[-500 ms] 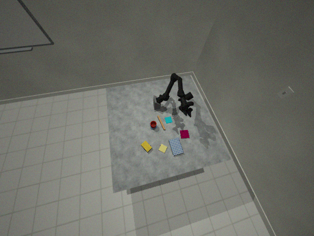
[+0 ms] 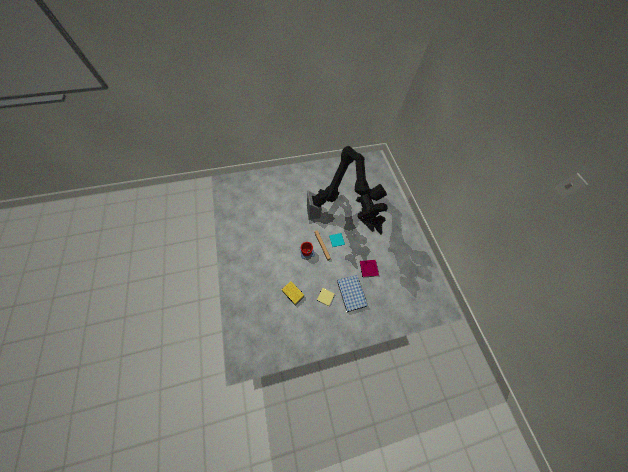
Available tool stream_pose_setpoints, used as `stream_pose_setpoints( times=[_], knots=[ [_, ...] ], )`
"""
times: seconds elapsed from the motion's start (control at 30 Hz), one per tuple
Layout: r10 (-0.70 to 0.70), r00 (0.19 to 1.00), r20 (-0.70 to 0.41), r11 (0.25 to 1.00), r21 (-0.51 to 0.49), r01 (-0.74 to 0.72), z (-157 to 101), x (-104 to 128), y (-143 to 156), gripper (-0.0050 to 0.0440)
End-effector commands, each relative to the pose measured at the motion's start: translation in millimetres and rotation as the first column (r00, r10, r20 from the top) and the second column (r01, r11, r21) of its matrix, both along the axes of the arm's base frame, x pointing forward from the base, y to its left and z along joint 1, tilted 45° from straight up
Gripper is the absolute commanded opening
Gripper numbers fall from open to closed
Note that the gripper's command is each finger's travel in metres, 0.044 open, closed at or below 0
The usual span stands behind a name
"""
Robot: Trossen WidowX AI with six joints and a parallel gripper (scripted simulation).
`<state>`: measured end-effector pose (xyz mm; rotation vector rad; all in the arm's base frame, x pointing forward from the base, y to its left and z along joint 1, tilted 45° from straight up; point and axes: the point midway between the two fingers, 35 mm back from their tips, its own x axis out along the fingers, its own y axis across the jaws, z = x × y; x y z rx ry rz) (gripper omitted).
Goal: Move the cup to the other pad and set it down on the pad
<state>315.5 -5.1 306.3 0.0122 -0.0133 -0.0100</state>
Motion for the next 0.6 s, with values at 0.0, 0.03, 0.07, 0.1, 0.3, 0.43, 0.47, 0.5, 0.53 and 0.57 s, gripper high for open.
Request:
stream_pose_setpoints(
  times=[0.0,0.03,0.07,0.1,0.3,0.43,0.47,0.5,0.53,0.57],
  knots=[
    [-0.001,1.0,0.013,1.0,0.0,0.001,5.5,-0.9,-0.3,0.04],
    [-0.001,1.0,0.013,1.0,0.0,0.001,5.5,-0.9,-0.3,0.04],
    [-0.001,1.0,0.006,1.0,-0.007,0.001,3.9,0.1,-0.7,0.0376],
    [-0.002,1.0,-0.016,1.0,-0.027,0.001,-0.9,2.9,-2.0,0.0352],
    [-0.001,0.937,-0.349,0.956,-0.274,-0.101,-88.1,36.1,-28.0,0.0208],
    [0.014,0.833,-0.553,0.899,-0.359,-0.253,-135.8,41.0,-42.8,0.0148],
    [0.021,0.805,-0.593,0.883,-0.367,-0.294,-147.9,40.9,-46.5,0.0148],
    [0.03,0.774,-0.633,0.866,-0.37,-0.336,-160.4,40.2,-50.2,0.0148],
    [0.041,0.74,-0.671,0.849,-0.367,-0.38,-172.9,38.9,-53.8,0.0148],
    [0.041,0.74,-0.671,0.849,-0.367,-0.38,-172.9,38.9,-53.8,0.0148]
  ],
)
